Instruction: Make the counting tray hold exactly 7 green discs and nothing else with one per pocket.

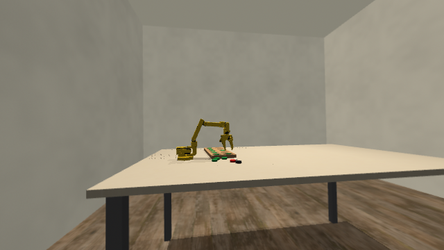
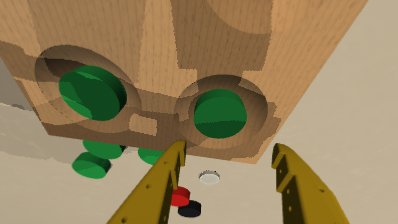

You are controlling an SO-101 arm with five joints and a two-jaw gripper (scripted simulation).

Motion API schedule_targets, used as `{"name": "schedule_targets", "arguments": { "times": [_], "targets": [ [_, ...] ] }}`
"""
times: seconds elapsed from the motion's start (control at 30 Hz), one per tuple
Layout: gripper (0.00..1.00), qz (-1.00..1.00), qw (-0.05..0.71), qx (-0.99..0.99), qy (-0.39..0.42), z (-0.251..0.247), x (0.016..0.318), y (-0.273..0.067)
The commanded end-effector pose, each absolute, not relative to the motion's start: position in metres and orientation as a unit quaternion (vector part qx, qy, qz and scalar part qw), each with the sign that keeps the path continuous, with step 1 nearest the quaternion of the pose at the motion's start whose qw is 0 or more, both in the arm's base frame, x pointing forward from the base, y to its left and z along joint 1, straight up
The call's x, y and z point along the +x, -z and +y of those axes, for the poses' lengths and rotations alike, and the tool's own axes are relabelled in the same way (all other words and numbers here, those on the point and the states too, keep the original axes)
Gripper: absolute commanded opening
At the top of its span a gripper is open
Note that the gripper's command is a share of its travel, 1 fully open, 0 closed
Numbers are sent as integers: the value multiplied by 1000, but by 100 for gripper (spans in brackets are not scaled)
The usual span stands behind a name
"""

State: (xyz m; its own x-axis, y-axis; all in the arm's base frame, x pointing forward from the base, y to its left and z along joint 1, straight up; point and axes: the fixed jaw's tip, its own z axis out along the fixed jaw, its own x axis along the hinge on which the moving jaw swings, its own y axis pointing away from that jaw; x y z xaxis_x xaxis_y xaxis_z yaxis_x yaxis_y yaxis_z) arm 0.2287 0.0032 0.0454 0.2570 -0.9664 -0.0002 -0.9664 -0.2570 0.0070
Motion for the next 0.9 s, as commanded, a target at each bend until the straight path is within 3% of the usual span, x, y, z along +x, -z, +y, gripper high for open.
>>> {"name": "schedule_targets", "arguments": {
  "times": [0.0, 0.87],
  "targets": [
    [27, -609, -26, 792, -33, 3, 236, -69],
    [27, -608, -45, 791, -55, 3, 238, -86]
  ]
}}
